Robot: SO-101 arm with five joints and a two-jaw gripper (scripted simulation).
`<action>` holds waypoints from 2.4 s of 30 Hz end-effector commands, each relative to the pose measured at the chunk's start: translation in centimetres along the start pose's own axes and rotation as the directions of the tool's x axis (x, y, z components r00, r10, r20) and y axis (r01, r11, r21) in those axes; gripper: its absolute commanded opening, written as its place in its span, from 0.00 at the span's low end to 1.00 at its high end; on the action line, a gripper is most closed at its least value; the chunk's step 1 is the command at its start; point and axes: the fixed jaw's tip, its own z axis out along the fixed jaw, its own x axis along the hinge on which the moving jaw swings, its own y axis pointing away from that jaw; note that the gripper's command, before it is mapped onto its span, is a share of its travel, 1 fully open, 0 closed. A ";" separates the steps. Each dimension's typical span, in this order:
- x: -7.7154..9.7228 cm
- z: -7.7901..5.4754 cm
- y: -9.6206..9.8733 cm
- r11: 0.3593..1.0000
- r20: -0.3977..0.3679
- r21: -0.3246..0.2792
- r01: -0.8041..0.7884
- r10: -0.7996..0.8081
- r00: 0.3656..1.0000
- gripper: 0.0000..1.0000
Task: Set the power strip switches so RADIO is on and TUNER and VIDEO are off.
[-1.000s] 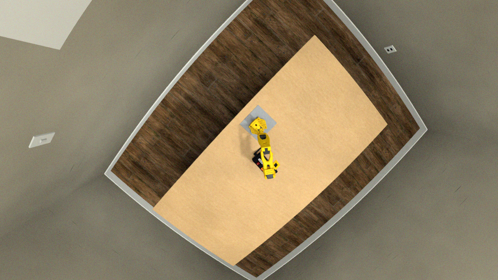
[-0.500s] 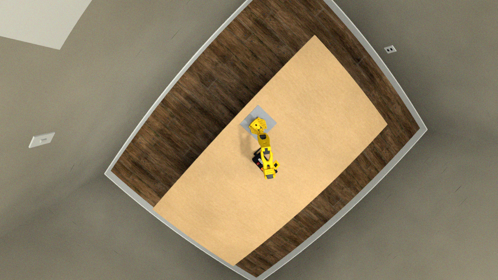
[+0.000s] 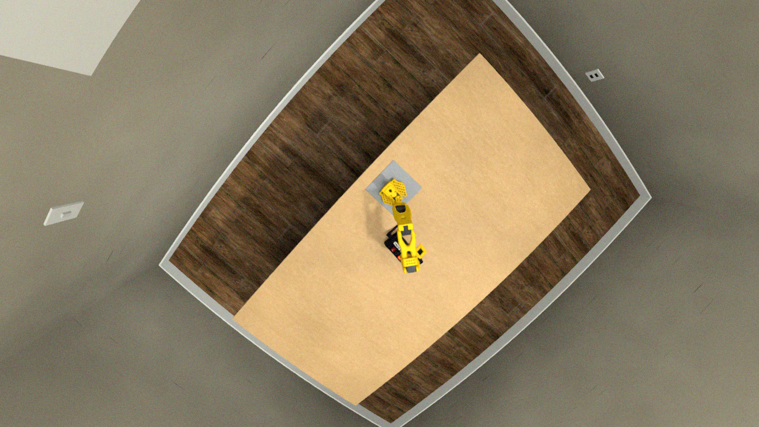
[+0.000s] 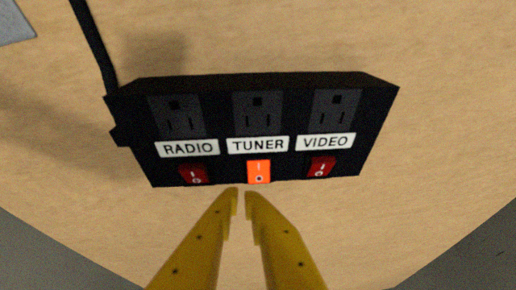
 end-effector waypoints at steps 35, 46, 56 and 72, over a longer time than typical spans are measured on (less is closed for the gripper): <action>2.6 0.4 0.5 0.910 0.000 -0.007 0.414 -0.414 0.910 0.00; 4.1 0.6 0.8 0.766 -0.006 -0.010 0.642 -0.642 0.766 0.00; 6.0 0.9 1.2 0.514 -0.009 -0.018 0.858 -0.858 0.514 0.00; 8.2 1.2 2.0 0.103 -0.004 -0.033 0.994 -0.995 0.103 0.00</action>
